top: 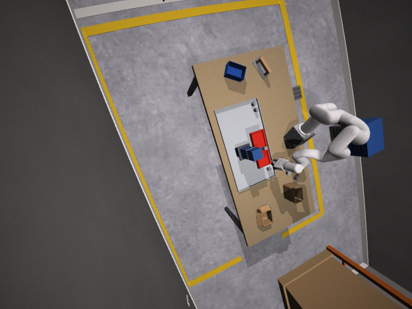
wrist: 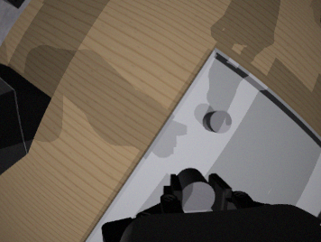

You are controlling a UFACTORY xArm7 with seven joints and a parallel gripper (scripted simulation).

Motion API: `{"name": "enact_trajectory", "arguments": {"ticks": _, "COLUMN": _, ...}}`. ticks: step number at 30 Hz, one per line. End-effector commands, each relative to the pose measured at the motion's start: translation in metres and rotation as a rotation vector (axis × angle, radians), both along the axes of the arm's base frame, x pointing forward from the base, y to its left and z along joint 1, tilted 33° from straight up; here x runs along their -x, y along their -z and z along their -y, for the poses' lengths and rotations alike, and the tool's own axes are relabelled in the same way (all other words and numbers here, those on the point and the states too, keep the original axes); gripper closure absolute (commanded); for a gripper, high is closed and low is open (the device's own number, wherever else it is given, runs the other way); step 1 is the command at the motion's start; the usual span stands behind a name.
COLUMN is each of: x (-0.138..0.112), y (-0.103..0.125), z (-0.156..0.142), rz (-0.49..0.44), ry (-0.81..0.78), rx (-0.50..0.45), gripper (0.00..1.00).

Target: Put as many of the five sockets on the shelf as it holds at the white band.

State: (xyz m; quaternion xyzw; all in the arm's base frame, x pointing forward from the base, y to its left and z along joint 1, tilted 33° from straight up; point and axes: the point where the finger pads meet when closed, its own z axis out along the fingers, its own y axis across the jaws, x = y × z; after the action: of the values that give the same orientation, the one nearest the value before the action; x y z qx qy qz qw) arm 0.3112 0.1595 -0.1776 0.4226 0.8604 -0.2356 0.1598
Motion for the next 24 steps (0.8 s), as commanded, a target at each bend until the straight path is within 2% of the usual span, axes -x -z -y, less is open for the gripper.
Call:
{"name": "enact_trajectory", "arguments": {"ticks": 1, "x": 0.004, "y": -0.009, "z": -0.008, "rz": 0.002, "ry": -0.002, "rx": -0.004, "gripper": 1.0}}
{"name": "enact_trajectory", "arguments": {"ticks": 11, "x": 0.021, "y": -0.041, "z": -0.028, "rz": 0.002, "ry": -0.002, "rx": -0.004, "gripper": 1.0}}
{"name": "enact_trajectory", "arguments": {"ticks": 13, "x": 0.021, "y": -0.041, "z": -0.028, "rz": 0.002, "ry": -0.002, "rx": -0.004, "gripper": 1.0}}
{"name": "enact_trajectory", "arguments": {"ticks": 24, "x": 0.043, "y": -0.082, "z": -0.053, "rz": 0.002, "ry": -0.002, "rx": -0.004, "gripper": 1.0}}
